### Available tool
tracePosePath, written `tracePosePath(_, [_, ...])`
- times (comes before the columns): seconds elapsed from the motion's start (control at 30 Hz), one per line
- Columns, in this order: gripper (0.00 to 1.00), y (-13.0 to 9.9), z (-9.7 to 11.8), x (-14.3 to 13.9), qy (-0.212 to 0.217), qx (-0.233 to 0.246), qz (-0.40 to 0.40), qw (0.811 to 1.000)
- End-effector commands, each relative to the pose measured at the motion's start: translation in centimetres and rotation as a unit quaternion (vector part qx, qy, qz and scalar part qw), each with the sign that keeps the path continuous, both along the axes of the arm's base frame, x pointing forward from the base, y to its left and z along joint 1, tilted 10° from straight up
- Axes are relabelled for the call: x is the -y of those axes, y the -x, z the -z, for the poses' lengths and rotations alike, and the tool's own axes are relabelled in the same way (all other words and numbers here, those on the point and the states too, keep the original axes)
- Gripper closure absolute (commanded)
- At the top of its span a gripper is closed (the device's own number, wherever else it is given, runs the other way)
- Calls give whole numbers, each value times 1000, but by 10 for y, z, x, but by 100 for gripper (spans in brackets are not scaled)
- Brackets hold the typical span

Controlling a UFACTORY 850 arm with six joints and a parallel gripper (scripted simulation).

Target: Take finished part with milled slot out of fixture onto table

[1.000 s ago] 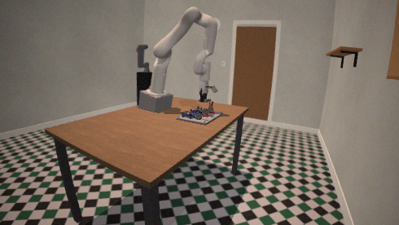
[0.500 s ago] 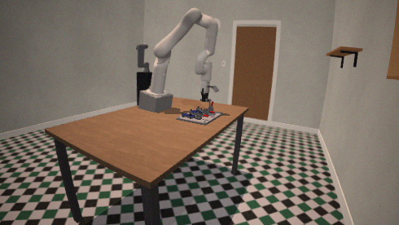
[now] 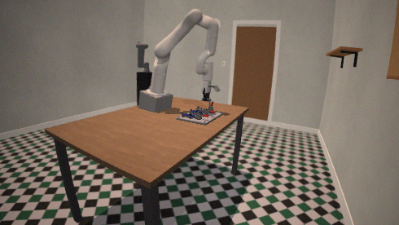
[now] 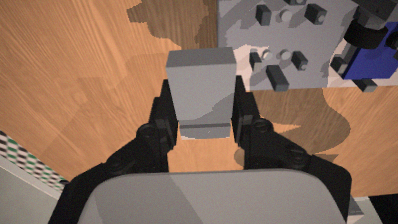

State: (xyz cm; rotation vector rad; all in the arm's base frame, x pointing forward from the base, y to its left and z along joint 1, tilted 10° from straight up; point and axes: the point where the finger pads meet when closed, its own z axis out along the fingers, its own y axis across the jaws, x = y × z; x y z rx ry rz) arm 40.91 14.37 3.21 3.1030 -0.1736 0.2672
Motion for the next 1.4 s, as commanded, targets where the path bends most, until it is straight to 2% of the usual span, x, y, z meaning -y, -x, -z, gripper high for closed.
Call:
tracePosePath(0.0, [100,-2,0,-9,4,-2,1,1000])
tracePosePath(0.67, [100,-4,0,-30,4,-2,1,1000])
tracePosePath(1.37, [100,-5,0,-34,4,-2,1,1000])
